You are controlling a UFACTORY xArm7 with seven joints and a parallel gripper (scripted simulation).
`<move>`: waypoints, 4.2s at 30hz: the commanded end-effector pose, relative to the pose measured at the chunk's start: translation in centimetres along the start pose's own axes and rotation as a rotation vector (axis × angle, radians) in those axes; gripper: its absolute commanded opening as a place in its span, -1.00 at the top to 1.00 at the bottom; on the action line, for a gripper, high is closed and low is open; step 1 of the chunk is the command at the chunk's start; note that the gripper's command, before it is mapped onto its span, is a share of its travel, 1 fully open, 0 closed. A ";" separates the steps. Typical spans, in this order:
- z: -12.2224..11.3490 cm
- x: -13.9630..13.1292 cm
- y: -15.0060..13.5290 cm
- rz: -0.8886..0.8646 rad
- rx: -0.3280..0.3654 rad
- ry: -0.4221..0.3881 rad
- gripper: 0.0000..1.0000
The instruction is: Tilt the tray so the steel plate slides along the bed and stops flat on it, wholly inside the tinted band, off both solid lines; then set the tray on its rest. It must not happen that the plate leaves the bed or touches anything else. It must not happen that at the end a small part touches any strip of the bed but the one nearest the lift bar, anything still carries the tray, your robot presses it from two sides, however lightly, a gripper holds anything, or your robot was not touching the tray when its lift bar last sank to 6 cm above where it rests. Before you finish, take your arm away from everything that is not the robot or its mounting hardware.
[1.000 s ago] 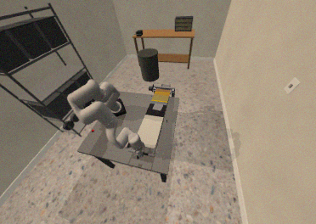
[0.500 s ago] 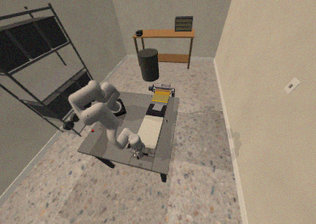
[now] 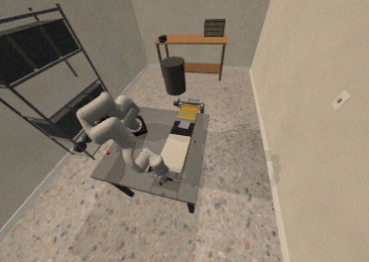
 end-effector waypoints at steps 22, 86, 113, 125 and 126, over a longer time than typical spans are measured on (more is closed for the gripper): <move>-4.4 -0.1 0.4 0.003 -0.002 0.000 1.00; 2.1 -0.2 -0.3 0.003 -0.002 0.000 1.00; 2.2 -0.2 -0.3 0.003 -0.002 0.000 1.00; -5.5 -0.1 0.6 0.003 -0.002 0.000 1.00; -6.0 -0.1 0.7 0.003 -0.002 0.000 1.00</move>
Point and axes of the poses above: the point where the finger pads meet when closed, its own z axis out along the fingers, its own y axis across the jaws, x = y × z, the point moved 6 cm from there along -z, back along the fingers, and after that the axes turned 4 degrees about z, right-handed, at the moved point
